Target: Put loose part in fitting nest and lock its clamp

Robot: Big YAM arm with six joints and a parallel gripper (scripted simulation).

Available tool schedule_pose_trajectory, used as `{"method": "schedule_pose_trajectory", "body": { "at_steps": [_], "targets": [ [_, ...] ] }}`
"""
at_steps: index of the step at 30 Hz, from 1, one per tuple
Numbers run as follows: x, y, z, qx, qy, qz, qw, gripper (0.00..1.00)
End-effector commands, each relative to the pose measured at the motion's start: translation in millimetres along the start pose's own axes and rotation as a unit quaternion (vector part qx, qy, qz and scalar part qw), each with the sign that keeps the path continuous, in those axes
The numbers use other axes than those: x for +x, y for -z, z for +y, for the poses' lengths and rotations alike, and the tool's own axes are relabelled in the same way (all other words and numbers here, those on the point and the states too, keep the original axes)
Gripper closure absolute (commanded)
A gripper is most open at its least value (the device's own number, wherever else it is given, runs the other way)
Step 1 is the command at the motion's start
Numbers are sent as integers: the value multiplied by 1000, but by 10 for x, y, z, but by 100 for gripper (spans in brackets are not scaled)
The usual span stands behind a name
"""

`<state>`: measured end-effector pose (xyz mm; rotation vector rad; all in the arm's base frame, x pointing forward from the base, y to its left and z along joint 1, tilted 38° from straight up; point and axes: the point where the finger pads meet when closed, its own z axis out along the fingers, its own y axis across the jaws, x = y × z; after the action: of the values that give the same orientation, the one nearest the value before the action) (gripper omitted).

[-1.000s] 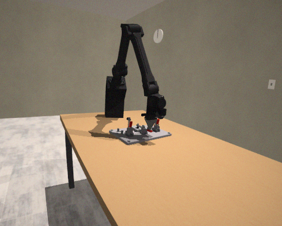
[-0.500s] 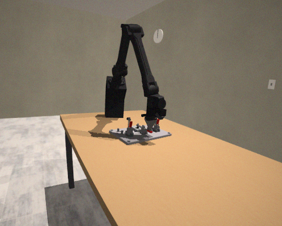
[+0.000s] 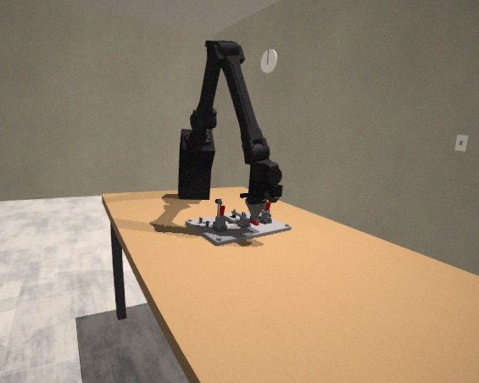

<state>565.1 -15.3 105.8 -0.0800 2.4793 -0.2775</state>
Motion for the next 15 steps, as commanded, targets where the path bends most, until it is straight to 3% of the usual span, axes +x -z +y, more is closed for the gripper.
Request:
{"method": "schedule_pose_trajectory", "body": {
  "at_steps": [1, 11, 15],
  "targets": [
    [-67, -146, -70, 5, -2, -2, 1000, 100],
    [-69, -130, -55, 5, -2, -2, 1000, 100],
    [85, -87, 20, 0, 2, 17, 1000, 100]
  ]
}}
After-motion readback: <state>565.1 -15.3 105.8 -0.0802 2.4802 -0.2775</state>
